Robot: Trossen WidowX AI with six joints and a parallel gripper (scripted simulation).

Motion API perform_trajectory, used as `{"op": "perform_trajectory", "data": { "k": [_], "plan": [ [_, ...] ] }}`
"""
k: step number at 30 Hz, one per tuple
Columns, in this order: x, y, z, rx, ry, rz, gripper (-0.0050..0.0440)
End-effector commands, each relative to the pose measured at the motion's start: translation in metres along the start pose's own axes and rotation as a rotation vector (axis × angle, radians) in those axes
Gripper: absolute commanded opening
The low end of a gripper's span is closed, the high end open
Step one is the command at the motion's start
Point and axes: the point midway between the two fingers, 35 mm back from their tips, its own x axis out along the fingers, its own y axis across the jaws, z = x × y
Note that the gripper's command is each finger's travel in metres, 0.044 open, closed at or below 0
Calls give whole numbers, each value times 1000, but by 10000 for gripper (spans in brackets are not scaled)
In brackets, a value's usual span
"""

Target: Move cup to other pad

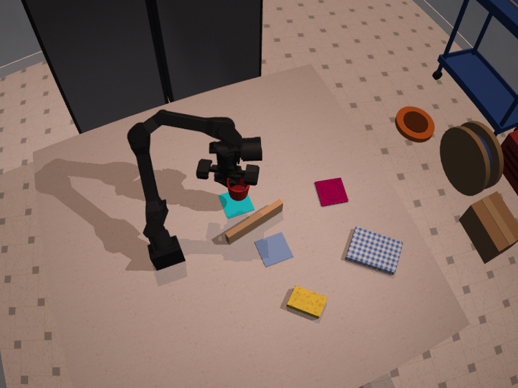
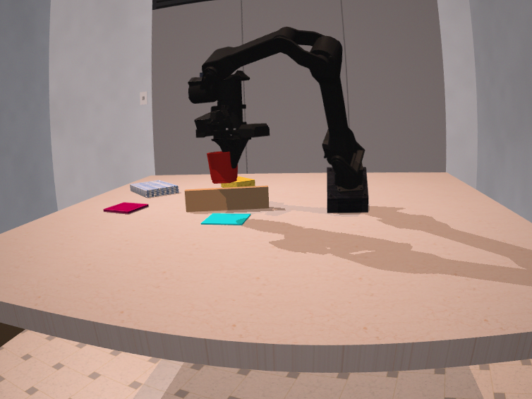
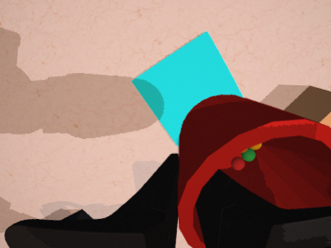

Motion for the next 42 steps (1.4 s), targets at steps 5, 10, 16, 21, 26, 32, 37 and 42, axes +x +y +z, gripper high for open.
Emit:
{"op": "perform_trajectory", "data": {
  "k": [5, 10, 16, 21, 26, 32, 37, 42],
  "plan": [
    [-3, 14, 13, -10, -9, -10, 0],
    [3, 13, 13, -10, -9, -11, 0],
    [15, 12, 13, -11, -9, -11, 0],
    [28, 12, 14, -11, -9, -11, 0],
    [41, 12, 14, -11, -10, -11, 0],
    [51, 12, 14, -11, -10, -11, 0],
    [63, 12, 15, -11, -11, -10, 0],
    [76, 14, 15, -11, -12, -10, 0]
  ]
}}
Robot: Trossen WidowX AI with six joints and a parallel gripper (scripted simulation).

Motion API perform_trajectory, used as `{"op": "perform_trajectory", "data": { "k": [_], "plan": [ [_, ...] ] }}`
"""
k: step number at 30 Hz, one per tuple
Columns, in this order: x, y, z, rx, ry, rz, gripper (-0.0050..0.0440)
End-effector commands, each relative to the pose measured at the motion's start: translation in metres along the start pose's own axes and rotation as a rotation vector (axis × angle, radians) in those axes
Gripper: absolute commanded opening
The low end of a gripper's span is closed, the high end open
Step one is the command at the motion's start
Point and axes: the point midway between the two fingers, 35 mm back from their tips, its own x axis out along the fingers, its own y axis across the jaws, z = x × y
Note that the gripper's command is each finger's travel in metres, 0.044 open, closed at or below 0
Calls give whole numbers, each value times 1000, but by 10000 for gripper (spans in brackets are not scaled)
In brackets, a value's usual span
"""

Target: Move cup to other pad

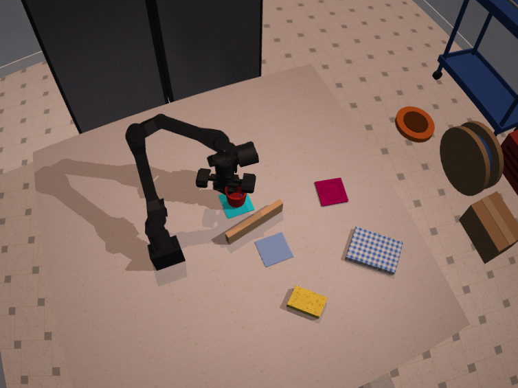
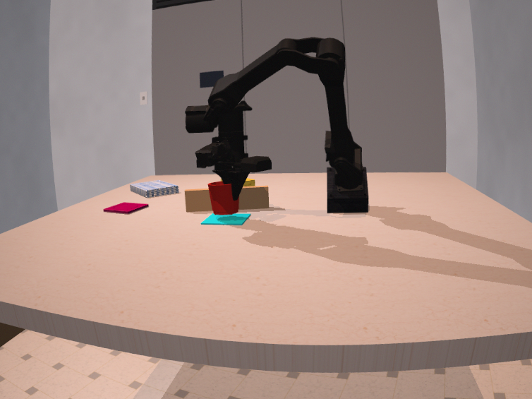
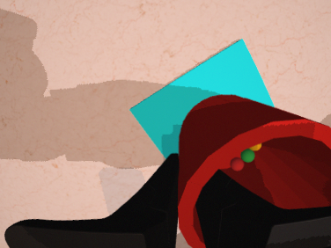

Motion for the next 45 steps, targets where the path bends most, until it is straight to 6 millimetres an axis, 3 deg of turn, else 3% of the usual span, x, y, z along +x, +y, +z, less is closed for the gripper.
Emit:
{"op": "perform_trajectory", "data": {
  "k": [1, 21, 27, 37, 45],
  "plan": [
    [6, 2, 2, -4, -8, -2, 0],
    [4, 1, 3, -10, -6, -10, 0],
    [4, 1, 3, -10, -6, -10, 128],
    [3, 0, 3, -10, -6, -10, 128],
    [-15, 0, 2, -8, -5, -8, 128]
  ]
}}
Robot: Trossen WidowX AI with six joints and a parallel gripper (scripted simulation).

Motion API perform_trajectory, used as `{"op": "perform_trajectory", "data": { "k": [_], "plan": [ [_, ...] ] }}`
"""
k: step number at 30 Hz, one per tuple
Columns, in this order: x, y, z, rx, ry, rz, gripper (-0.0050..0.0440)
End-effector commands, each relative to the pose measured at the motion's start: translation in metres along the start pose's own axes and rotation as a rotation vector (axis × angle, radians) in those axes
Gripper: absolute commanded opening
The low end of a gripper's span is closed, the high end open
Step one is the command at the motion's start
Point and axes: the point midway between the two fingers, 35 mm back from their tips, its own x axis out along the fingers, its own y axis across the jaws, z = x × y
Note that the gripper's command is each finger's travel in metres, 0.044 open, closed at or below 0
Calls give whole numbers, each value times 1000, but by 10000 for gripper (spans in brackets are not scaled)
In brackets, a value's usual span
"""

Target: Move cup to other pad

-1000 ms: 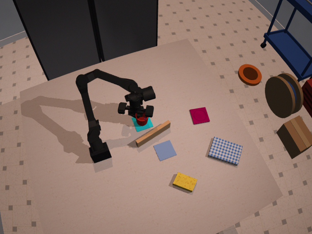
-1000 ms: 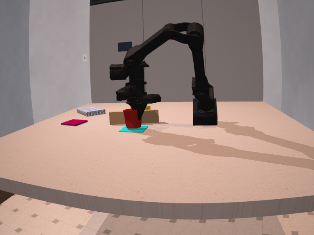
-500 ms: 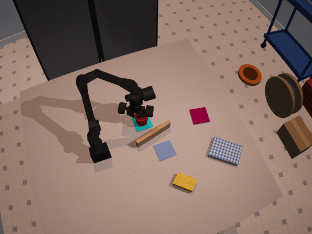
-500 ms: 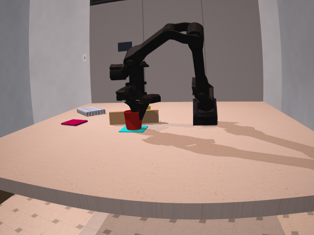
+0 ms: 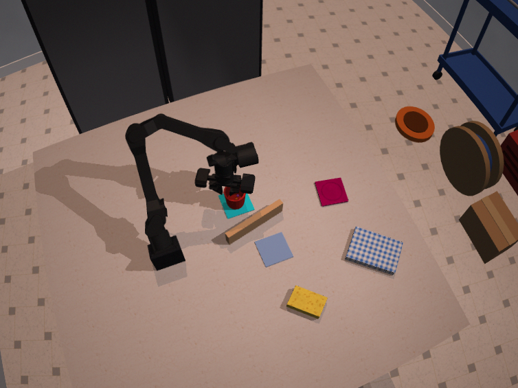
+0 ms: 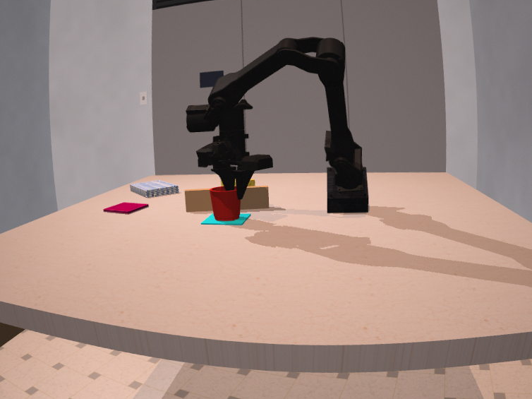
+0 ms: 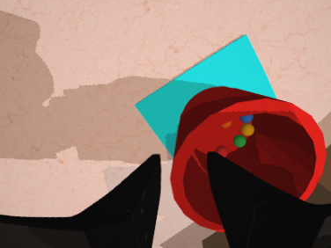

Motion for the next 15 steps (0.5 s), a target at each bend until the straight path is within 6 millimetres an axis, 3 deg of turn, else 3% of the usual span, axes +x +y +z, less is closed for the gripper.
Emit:
{"op": "perform_trajectory", "data": {
  "k": [1, 15],
  "plan": [
    [-15, -3, 4, -16, -9, -22, 128],
    [-44, 0, 2, -12, -10, -17, 128]
  ]
}}
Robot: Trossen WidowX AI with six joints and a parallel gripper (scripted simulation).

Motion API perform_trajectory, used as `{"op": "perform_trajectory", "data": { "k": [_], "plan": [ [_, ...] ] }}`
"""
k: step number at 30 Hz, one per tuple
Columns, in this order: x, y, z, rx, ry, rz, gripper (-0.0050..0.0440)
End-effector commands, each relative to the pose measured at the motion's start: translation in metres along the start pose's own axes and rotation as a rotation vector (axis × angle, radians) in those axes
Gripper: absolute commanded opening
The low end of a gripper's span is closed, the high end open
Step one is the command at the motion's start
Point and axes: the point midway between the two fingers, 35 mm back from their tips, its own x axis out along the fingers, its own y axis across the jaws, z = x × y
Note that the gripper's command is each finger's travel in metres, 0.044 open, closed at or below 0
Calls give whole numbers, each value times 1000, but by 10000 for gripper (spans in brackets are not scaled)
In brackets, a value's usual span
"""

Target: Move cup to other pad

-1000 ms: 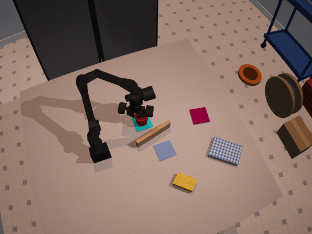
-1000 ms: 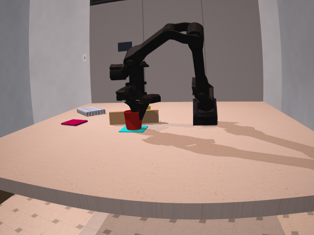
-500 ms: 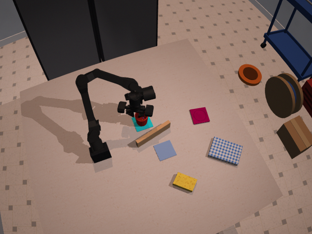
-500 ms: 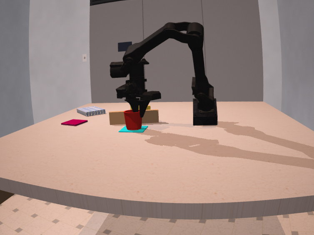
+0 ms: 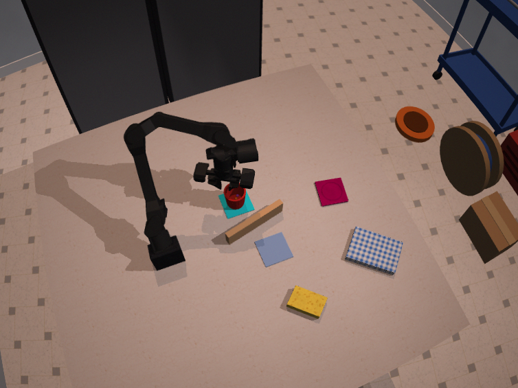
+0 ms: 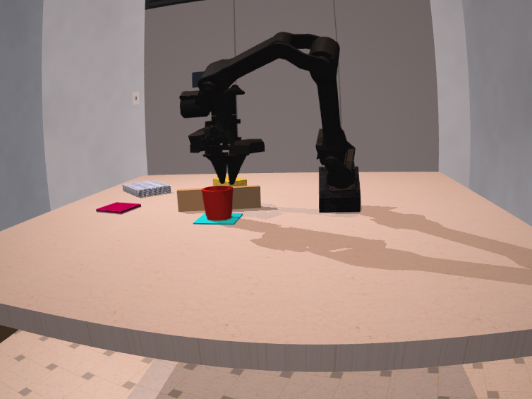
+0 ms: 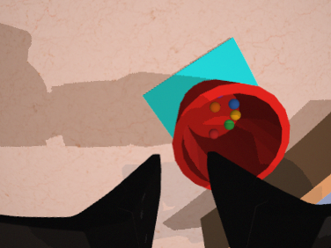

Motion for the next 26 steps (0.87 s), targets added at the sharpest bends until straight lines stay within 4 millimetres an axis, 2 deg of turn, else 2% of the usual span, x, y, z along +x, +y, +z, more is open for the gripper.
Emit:
{"op": "perform_trajectory", "data": {
  "k": [1, 3, 9, 11, 18, 26],
  "plan": [
    [-11, 0, 3, -16, -3, -22, 128],
    [-12, 0, 2, -16, -3, -22, 128],
    [-7, 0, 2, -8, -6, -13, 272],
    [-7, 0, 2, -8, -6, -13, 272],
    [-16, 0, 2, -9, -5, -15, 440],
    [-44, 1, 2, -13, -2, -20, 440]
  ]
}}
